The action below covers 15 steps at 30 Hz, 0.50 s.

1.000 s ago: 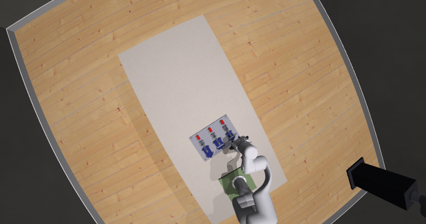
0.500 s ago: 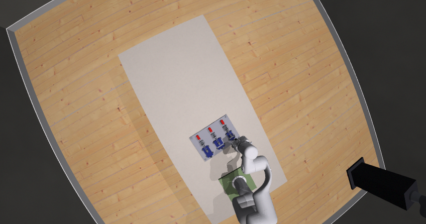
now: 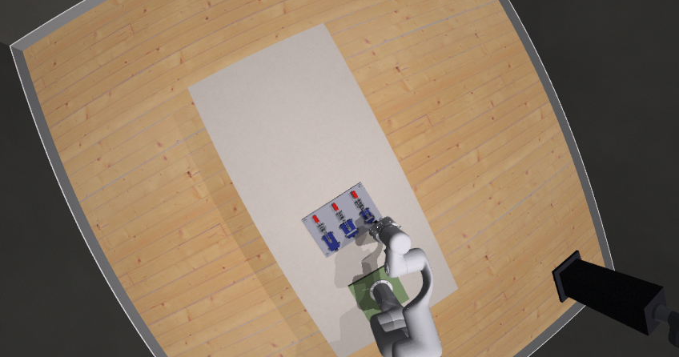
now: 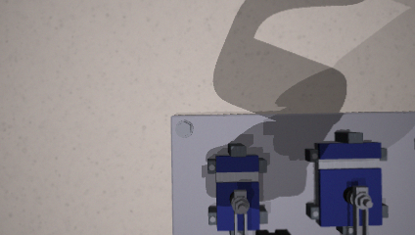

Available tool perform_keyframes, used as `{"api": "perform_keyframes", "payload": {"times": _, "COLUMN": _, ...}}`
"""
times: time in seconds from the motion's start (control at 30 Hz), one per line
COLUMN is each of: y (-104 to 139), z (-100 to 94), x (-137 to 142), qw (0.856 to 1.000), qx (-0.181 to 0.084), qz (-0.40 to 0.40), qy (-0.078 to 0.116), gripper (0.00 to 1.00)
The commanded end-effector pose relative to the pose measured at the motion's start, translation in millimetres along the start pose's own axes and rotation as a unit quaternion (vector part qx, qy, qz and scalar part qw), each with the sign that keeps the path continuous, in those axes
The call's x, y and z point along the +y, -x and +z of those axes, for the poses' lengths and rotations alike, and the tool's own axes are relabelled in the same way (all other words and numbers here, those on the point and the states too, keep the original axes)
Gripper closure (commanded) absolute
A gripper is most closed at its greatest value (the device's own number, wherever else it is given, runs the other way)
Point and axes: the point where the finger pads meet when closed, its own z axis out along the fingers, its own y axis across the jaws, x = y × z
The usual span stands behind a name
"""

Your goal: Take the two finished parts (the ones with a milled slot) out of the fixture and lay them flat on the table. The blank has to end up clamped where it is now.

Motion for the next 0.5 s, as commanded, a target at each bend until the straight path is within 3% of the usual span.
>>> {"api": "perform_keyframes", "payload": {"times": 0.0, "y": 1.0, "z": -1.5, "x": -0.4, "qw": 1.0, "qx": -0.002, "qz": 0.0, "qy": -0.001, "gripper": 1.0}}
{"api": "perform_keyframes", "payload": {"times": 0.23, "y": 1.0, "z": -1.5, "x": -0.4, "qw": 1.0, "qx": -0.002, "qz": 0.0, "qy": -0.001, "gripper": 1.0}}
{"api": "perform_keyframes", "payload": {"times": 0.27, "y": 1.0, "z": -1.6, "x": -0.5, "qw": 1.0, "qx": -0.002, "qz": 0.0, "qy": -0.001, "gripper": 0.0}}
{"api": "perform_keyframes", "payload": {"times": 0.47, "y": 1.0, "z": -1.6, "x": -0.5, "qw": 1.0, "qx": -0.002, "qz": 0.0, "qy": -0.001, "gripper": 0.0}}
